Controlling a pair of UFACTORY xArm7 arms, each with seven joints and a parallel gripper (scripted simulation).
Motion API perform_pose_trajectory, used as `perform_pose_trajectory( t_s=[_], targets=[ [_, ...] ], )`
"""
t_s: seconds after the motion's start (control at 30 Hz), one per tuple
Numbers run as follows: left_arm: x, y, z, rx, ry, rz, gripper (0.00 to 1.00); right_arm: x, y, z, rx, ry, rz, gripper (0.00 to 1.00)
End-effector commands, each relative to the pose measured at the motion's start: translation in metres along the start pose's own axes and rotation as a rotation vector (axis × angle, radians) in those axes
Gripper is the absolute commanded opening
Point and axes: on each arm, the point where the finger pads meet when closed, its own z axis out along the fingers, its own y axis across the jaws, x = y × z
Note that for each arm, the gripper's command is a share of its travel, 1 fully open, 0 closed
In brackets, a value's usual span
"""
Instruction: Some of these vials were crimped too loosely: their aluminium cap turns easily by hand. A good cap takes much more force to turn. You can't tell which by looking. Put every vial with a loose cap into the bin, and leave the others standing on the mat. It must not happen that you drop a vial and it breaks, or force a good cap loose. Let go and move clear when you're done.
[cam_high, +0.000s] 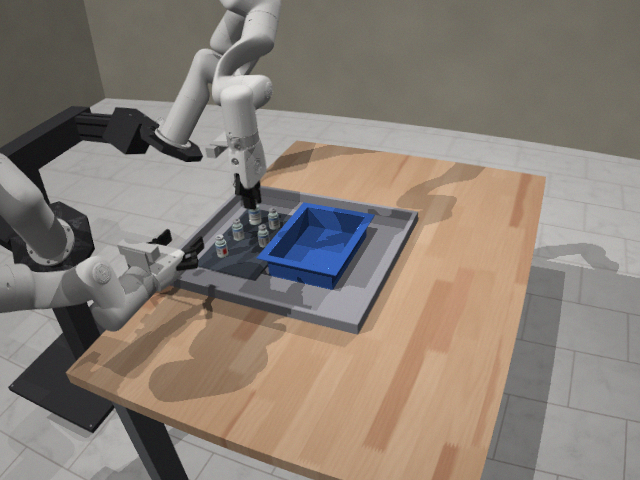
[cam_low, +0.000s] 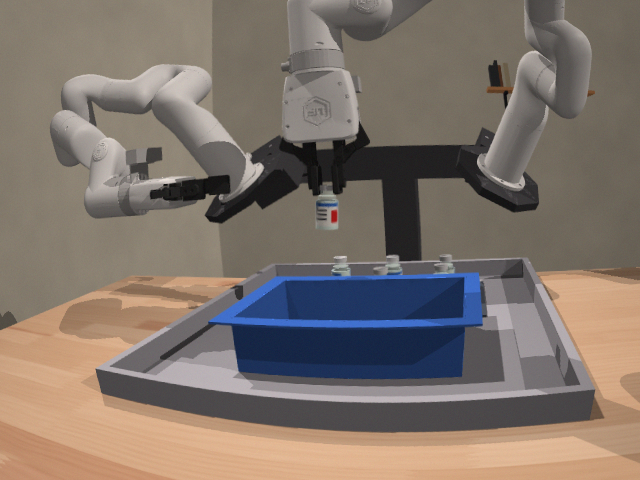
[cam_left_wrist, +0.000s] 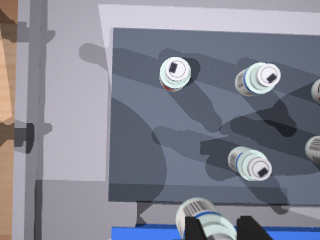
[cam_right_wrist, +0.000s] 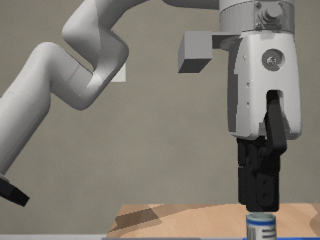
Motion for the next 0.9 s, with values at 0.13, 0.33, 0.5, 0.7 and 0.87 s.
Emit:
perform_pose_trajectory(
  t_s=[0.13,0.33,0.5,0.7,0.87],
  targets=[
    [-0.054,0.017,-0.002,0.005,-0.001,0.003,0.23,0.001,0.0,0.001,0.001,0.001,-0.002,1.0],
    [-0.049,0.016,-0.002,0.006,-0.004,0.001,0.23,0.001,0.0,0.001,0.001,0.0,-0.002,1.0],
    [-0.071,0.023,-0.002,0.006,-0.004,0.001,0.23,0.001,0.001,0.001,0.001,0.0,-0.002,1.0],
    [-0.097,0.032,-0.002,0.006,-0.004,0.001,0.23,0.001,0.001,0.001,0.001,0.0,-0.002,1.0],
    [-0.088,0.03,-0.002,0.006,-0.006,0.0,0.23,0.001,0.001,0.001,0.001,0.0,-0.002,1.0]
  ],
)
